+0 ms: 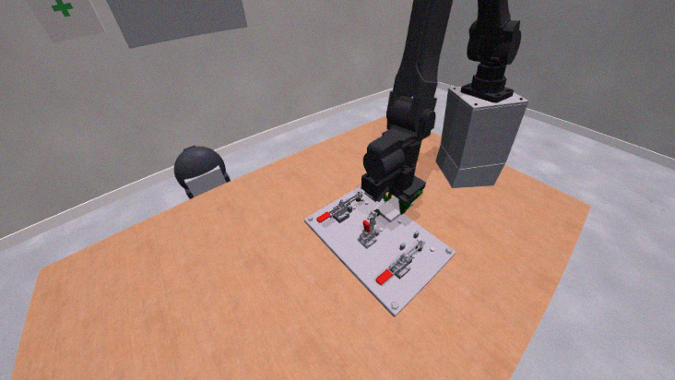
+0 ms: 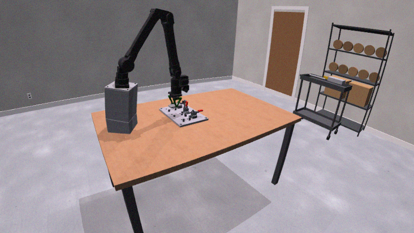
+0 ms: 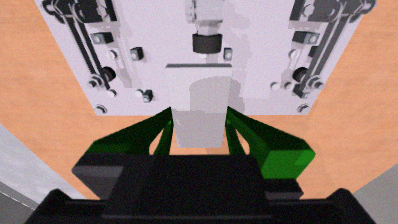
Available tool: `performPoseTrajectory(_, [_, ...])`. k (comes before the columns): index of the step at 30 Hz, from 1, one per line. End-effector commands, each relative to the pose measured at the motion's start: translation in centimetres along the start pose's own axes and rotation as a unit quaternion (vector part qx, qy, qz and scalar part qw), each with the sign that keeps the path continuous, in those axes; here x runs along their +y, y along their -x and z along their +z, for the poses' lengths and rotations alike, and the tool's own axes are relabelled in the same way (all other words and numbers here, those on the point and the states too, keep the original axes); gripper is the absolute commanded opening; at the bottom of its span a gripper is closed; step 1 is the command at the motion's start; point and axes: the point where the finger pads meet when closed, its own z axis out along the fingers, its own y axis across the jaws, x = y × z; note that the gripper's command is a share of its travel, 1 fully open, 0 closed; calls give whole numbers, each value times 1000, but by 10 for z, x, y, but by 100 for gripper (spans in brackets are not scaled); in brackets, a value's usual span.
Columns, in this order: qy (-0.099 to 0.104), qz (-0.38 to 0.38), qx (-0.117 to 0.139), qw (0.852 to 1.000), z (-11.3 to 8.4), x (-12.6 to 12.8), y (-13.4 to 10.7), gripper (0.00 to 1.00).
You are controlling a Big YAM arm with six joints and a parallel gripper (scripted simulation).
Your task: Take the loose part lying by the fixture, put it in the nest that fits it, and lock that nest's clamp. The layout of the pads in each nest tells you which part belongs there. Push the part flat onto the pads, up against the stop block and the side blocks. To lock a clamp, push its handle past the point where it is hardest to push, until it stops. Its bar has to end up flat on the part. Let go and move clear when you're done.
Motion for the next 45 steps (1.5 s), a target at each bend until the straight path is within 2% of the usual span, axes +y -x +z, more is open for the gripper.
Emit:
performPoseTrajectory(1, [1,-3,-14,1000,-10,-3,11,0])
performPoseTrajectory(45, [1,-1,-16,1000,-11,-5,17,0])
